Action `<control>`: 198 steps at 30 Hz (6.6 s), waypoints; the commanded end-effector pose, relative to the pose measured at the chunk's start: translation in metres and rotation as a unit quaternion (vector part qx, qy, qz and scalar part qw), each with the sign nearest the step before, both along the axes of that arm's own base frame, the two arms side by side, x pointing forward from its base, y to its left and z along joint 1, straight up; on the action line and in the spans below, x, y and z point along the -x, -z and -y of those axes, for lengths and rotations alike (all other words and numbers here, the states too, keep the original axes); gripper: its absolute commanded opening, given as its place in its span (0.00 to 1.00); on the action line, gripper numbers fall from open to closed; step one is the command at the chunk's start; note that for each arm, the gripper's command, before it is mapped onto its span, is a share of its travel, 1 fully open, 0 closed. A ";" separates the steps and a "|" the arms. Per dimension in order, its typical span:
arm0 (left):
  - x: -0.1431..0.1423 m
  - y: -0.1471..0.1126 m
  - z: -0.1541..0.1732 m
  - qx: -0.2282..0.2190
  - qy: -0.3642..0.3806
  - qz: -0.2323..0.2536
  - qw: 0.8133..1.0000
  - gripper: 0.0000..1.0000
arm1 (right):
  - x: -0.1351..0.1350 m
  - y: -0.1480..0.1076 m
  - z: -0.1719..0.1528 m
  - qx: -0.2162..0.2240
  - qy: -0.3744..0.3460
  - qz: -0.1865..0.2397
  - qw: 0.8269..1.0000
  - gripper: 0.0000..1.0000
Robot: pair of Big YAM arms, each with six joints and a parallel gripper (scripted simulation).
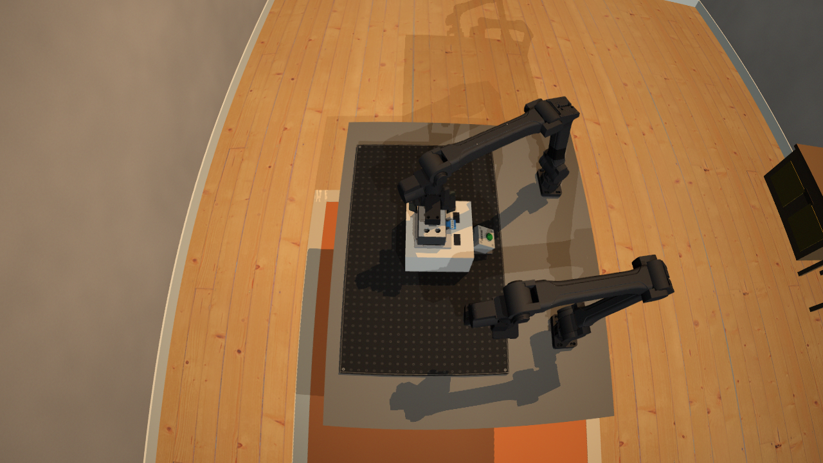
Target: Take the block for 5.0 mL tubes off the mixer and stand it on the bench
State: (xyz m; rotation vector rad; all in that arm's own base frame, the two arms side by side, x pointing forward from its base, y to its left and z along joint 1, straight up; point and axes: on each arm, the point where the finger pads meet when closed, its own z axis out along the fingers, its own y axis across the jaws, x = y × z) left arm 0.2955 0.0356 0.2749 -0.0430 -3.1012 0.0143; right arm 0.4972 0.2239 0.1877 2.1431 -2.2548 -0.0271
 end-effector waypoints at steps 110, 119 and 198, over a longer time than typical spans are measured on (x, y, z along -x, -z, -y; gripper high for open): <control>-0.012 -0.016 -0.004 -0.003 -0.005 0.017 1.000 0.00 | -0.016 -0.038 -0.013 -0.019 -0.003 0.042 0.999 1.00; -0.013 -0.019 -0.005 -0.004 -0.005 0.020 1.000 0.00 | -0.010 -0.028 -0.010 -0.013 -0.003 0.030 0.999 1.00; 0.000 -0.018 0.050 -0.003 -0.009 0.125 0.992 0.00 | 0.004 -0.006 -0.004 -0.002 -0.002 0.004 1.000 0.00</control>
